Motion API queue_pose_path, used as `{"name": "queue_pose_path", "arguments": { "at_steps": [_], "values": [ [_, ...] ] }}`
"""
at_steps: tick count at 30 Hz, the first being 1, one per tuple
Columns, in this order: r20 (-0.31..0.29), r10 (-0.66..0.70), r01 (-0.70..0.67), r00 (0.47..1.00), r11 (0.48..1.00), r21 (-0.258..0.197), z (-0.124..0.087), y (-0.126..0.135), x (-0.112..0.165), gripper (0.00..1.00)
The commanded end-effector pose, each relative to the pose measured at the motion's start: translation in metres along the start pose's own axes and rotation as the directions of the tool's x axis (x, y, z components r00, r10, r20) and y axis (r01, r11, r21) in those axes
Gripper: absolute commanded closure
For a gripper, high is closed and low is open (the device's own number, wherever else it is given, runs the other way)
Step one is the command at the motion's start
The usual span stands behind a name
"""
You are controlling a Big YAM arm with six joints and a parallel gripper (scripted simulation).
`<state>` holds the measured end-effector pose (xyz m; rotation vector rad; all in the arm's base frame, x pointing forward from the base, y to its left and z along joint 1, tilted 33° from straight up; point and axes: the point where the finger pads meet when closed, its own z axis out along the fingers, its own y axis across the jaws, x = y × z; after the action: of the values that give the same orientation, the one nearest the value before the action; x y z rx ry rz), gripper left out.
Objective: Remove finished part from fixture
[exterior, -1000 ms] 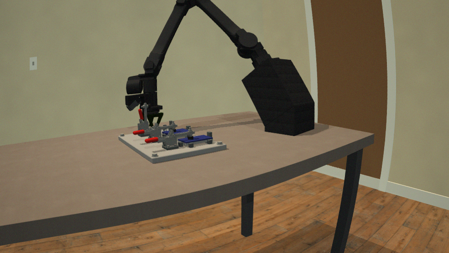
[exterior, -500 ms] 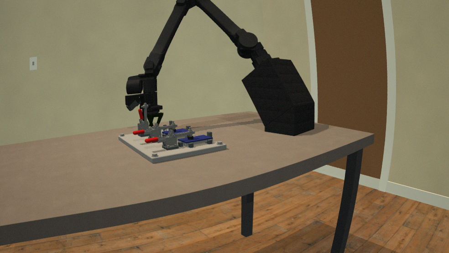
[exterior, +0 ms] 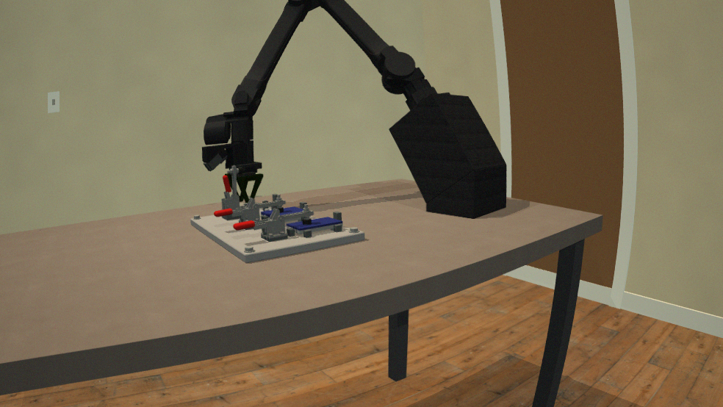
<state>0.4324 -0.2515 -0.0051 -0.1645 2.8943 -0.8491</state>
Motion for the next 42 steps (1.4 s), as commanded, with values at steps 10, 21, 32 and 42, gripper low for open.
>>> {"name": "queue_pose_path", "arguments": {
  "at_steps": [10, 21, 32, 42],
  "values": [
    [0.023, -0.002, 0.001, 1.0, 1.0, 0.006, -0.057, 0.001, -0.01, 0.36],
    [0.038, 0.007, -0.007, 0.999, 1.0, 0.012, -0.09, -0.005, -0.017, 0.36],
    [0.023, -0.008, 0.007, 1.0, 1.0, 0.003, -0.092, 0.0, -0.015, 0.36],
    [0.028, -0.006, 0.006, 1.0, 1.0, 0.006, -0.095, -0.001, -0.017, 0.36]
  ]
}}
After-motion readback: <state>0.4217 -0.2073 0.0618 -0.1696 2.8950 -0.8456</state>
